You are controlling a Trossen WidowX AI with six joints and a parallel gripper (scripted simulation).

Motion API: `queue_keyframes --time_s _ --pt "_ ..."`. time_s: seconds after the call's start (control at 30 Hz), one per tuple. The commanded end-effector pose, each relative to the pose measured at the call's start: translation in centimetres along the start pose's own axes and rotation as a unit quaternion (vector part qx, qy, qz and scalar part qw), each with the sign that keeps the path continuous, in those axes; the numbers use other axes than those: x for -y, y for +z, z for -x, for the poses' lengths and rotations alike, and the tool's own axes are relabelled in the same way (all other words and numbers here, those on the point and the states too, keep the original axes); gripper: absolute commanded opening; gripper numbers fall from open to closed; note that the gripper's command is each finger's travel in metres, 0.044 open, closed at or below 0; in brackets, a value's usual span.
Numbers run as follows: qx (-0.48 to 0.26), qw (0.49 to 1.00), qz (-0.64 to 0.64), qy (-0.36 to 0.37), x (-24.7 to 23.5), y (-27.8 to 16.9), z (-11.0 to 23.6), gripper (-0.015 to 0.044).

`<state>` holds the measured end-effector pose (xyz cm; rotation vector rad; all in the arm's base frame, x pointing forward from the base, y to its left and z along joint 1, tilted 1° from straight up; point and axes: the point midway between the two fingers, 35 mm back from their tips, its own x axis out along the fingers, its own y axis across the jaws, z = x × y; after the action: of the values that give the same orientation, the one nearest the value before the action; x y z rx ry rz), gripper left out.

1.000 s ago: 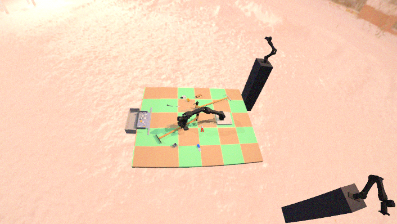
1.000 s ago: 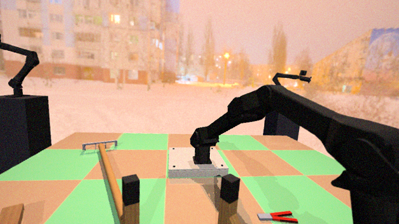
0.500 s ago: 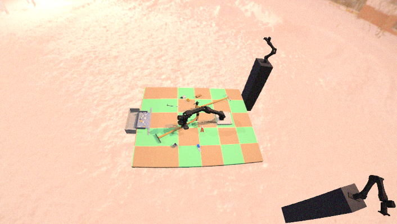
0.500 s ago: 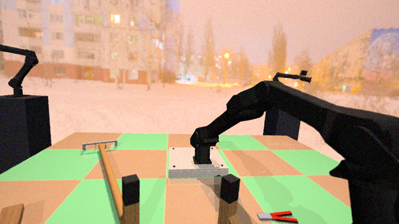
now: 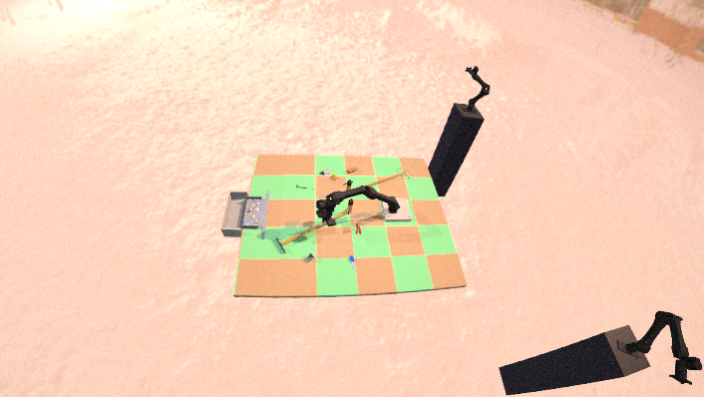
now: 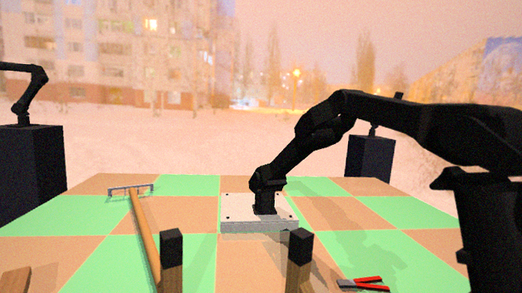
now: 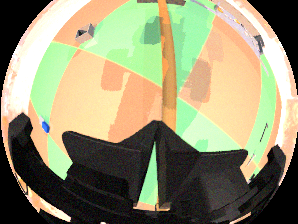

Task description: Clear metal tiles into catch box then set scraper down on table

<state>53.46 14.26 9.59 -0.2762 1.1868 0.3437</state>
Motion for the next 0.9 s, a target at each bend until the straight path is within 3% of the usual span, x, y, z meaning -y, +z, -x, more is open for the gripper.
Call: queue_keyframes --time_s 0.0,0.37,0.87 --pt "0.023 1.000 0.000 -0.004 -1.1 1.0 2.6 0.0000" --pt "0.073 0.997 -0.001 -0.006 -3.6 2.6 8.3 0.0000" --pt "0.070 0.997 -0.007 -0.006 -3.7 2.5 6.2 0.0000"
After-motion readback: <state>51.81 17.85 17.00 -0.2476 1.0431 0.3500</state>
